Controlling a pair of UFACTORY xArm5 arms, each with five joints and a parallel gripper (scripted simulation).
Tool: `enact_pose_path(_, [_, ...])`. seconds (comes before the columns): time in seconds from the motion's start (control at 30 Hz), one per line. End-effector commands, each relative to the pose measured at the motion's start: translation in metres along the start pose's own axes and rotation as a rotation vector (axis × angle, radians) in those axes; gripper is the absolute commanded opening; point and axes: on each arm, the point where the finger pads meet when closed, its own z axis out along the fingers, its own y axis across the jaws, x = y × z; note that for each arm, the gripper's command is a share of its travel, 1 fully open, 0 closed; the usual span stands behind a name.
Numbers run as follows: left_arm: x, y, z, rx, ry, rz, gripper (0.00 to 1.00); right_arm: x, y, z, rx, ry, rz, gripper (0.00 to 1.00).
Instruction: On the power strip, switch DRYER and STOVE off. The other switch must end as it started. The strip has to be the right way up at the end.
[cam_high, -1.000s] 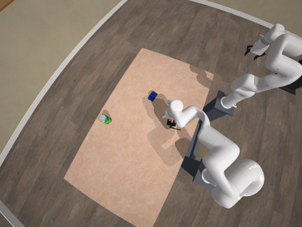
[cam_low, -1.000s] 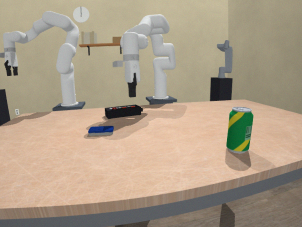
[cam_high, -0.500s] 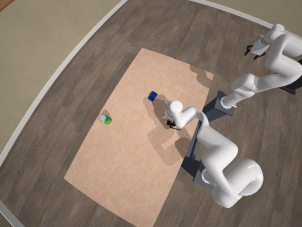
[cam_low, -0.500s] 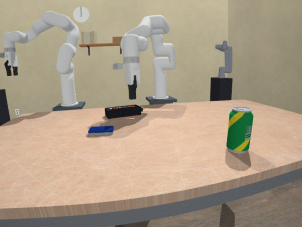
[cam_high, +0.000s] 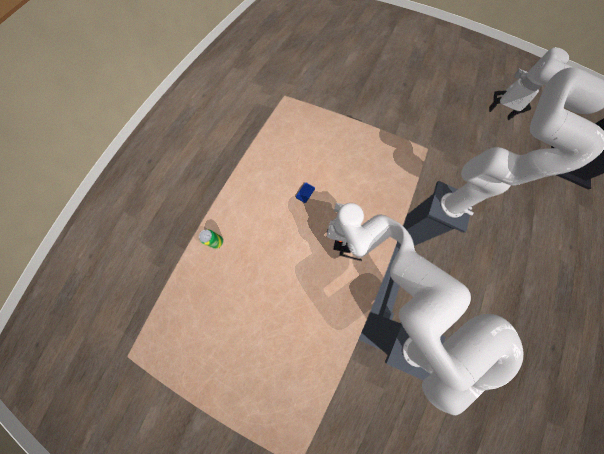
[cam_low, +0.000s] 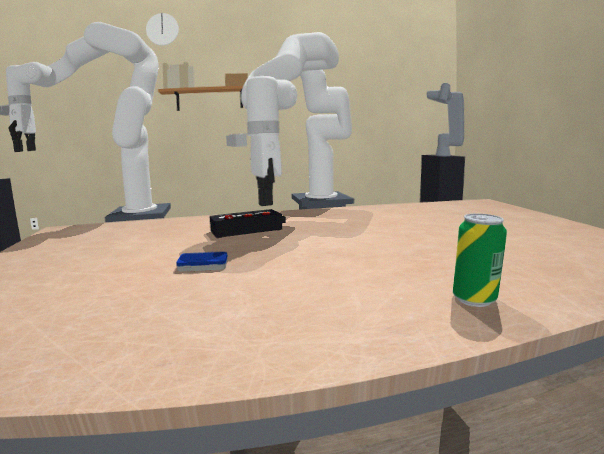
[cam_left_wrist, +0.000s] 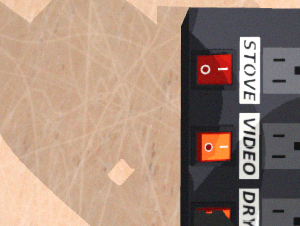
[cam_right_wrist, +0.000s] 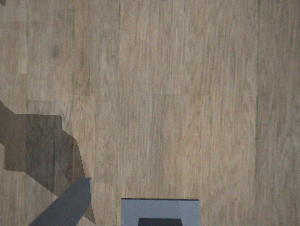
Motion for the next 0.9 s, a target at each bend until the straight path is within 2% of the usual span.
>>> enact_pose_path(0.0, [0.0009, -0.0013, 0.002, 0.004, 0.004, 0.0, 0.0, 0.0011, 0.0, -0.0018, 0.0, 0.005, 0.0, 1.0])
enact_pose_path(0.87, [0.0005, -0.0015, 0.0114, 0.004, 0.004, 0.0, 0.0, 0.0011, 0.0, -0.0018, 0.0, 0.005, 0.0, 1.0])
